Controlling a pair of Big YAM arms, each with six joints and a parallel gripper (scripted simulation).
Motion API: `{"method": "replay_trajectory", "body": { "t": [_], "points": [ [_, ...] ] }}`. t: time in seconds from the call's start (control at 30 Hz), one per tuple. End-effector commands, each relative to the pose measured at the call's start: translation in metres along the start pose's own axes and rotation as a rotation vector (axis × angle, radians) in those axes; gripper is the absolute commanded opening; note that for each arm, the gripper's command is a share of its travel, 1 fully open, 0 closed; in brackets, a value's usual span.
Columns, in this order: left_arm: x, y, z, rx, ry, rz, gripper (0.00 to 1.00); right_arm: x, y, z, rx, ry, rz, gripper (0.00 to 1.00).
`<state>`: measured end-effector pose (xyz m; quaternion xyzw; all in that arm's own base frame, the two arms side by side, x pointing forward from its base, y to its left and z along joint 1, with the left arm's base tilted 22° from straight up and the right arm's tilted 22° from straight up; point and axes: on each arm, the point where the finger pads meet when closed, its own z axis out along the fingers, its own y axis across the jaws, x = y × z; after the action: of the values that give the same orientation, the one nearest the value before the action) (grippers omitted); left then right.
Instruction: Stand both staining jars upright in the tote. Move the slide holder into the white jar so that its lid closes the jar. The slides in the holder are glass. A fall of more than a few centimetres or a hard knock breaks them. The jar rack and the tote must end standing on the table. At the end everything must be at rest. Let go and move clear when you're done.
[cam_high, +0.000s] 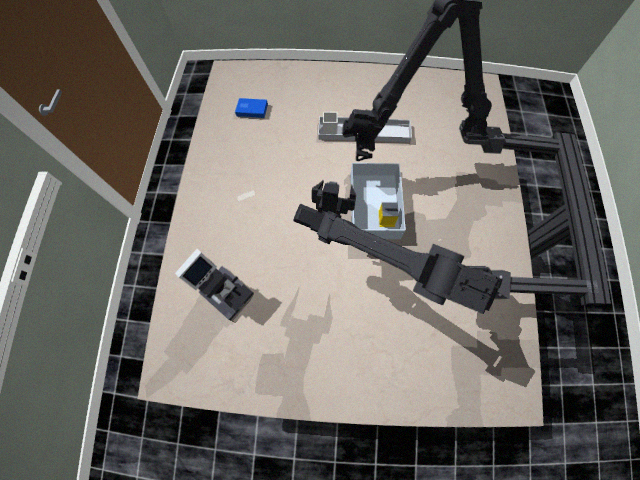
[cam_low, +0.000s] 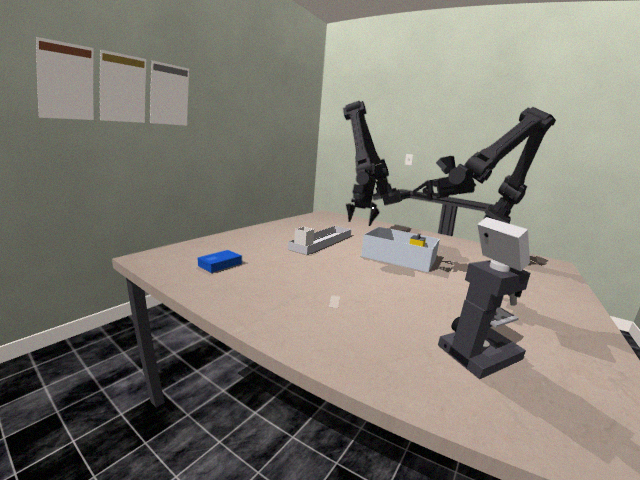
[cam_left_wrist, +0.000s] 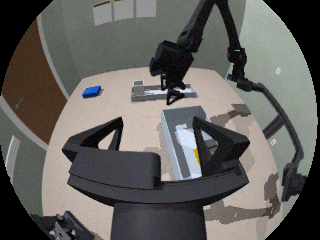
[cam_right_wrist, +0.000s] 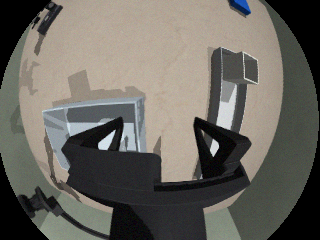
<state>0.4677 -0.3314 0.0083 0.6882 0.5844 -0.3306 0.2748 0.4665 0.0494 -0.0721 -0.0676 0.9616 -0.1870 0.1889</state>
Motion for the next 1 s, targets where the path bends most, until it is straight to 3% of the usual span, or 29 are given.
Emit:
{"method": "replay_trajectory", "body": {
  "t": [0.0, 0.2, 0.27, 0.3, 0.57, 0.6, 0.63, 0.67, 0.77, 0.97],
  "points": [
    [-0.037, 0.066, 0.066, -0.004, -0.018, 0.025, 1.0, -0.059, -0.074, 0.005, -0.008, -0.169, -0.057, 1.0],
    [-0.045, 0.092, 0.126, 0.003, -0.024, 0.034, 1.0, -0.084, -0.144, 0.027, 0.007, -0.241, -0.046, 1.0],
    [-0.045, 0.092, 0.126, 0.003, -0.024, 0.034, 1.0, -0.084, -0.144, 0.027, 0.007, -0.241, -0.046, 1.0],
    [-0.049, 0.101, 0.15, 0.009, -0.027, 0.034, 1.0, -0.085, -0.153, 0.034, 0.005, -0.246, -0.045, 1.0],
    [-0.053, 0.112, 0.225, 0.023, -0.035, 0.049, 1.0, -0.104, -0.213, 0.052, 0.002, -0.316, -0.01, 1.0],
    [-0.054, 0.113, 0.234, 0.024, -0.037, 0.052, 1.0, -0.105, -0.216, 0.052, 0.0, -0.321, -0.006, 1.0],
    [-0.055, 0.114, 0.242, 0.025, -0.038, 0.055, 1.0, -0.105, -0.217, 0.053, -0.004, -0.314, 0.002, 0.89],
    [-0.056, 0.115, 0.249, 0.026, -0.04, 0.058, 1.0, -0.105, -0.217, 0.054, -0.013, -0.303, 0.012, 0.86],
    [-0.057, 0.116, 0.273, 0.035, -0.043, 0.065, 1.0, -0.114, -0.195, 0.055, -0.057, -0.24, 0.024, 0.86],
    [-0.058, 0.115, 0.279, 0.043, -0.043, 0.059, 1.0, -0.125, -0.181, 0.056, -0.083, -0.144, 0.033, 0.86]
  ]
}}
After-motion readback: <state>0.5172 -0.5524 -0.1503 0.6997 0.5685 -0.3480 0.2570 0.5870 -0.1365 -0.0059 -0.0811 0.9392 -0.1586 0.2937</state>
